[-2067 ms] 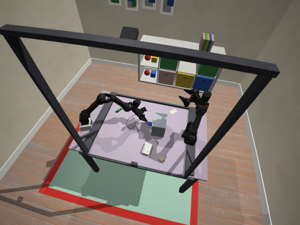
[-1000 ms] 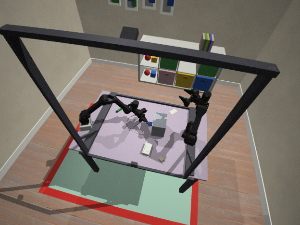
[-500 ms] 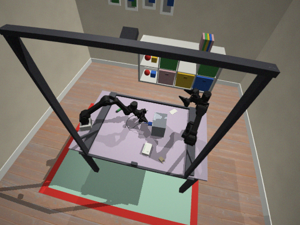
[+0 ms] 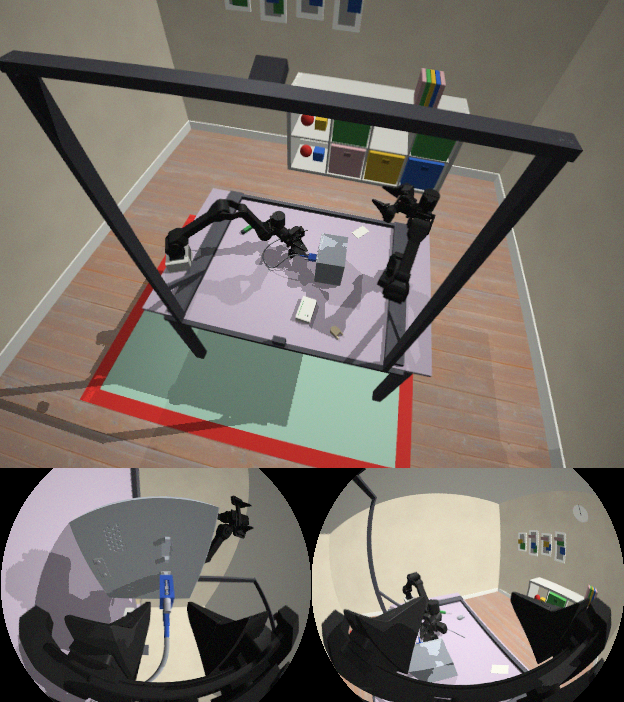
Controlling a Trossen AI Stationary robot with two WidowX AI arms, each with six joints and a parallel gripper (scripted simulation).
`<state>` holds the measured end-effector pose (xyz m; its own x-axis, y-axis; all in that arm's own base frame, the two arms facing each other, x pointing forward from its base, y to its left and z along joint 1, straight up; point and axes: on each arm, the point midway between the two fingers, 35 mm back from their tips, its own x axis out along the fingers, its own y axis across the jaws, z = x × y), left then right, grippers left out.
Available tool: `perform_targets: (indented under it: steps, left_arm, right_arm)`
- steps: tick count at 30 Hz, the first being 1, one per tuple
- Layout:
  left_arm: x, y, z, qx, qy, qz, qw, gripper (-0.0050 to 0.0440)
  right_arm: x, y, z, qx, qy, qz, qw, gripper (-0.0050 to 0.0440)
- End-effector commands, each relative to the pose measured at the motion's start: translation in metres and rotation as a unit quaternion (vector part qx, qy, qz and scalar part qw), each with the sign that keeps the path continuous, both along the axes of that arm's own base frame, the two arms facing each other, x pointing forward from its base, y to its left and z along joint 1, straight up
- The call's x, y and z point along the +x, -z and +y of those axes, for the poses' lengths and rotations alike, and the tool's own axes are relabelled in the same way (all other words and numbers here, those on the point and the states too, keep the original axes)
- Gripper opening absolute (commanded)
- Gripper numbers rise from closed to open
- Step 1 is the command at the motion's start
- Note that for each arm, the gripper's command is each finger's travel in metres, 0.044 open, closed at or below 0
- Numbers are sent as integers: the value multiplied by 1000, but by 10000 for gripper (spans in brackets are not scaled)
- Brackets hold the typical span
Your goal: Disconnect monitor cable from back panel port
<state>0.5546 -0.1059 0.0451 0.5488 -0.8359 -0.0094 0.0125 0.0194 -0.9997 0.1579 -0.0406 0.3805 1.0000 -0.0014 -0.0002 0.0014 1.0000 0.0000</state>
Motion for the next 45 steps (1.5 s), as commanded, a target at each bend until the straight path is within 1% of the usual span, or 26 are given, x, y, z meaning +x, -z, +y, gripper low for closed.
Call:
perform_targets:
  steps: [1,9,10,18,20,24,29,33,35,39,42,45]
  left_arm:
    - [2,-12,0,-1,1,-12,1000,240]
    - [2,-12,0,-1,1,-12,1000,432]
    - [2,-12,0,-1,1,-12,1000,440]
    - [2,-12,0,-1,1,-12,1000,440]
    - [3,-13,0,6,-1,-16,1000,440]
    - [8,-17,-1,57,-14,-41,997,440]
    - [11,-26,-2,155,-24,-96,983,440]
    - [8,-25,-3,210,-18,-106,972,440]
    - [8,-25,-3,210,-18,-106,972,440]
    - [2,-24,-3,263,-5,-118,957,440]
    - [1,-24,-3,270,-3,-121,955,440]
    - [1,-24,-3,270,-3,-121,955,368]
  right_arm:
    - [0,-3,1,-3,-1,-1,1000,440]
    - [0,-3,1,-3,-1,-1,1000,440]
    - [0,-3,1,-3,-1,-1,1000,440]
    - [0,-3,1,-3,-1,-1,1000,440]
    - [0,-3,1,-3,-1,-1,1000,440]
    - [0,-3,1,-3,-1,-1,1000,440]
    - [0,-3,1,-3,-1,-1,1000,440]
    - [0,-3,1,-3,-1,-1,1000,440]
    - [0,-3,1,-3,-1,-1,1000,440]
    - [0,-3,1,-3,-1,-1,1000,440]
    - [0,-3,1,-3,-1,-1,1000,440]
    - [0,-3,1,-3,-1,-1,1000,440]
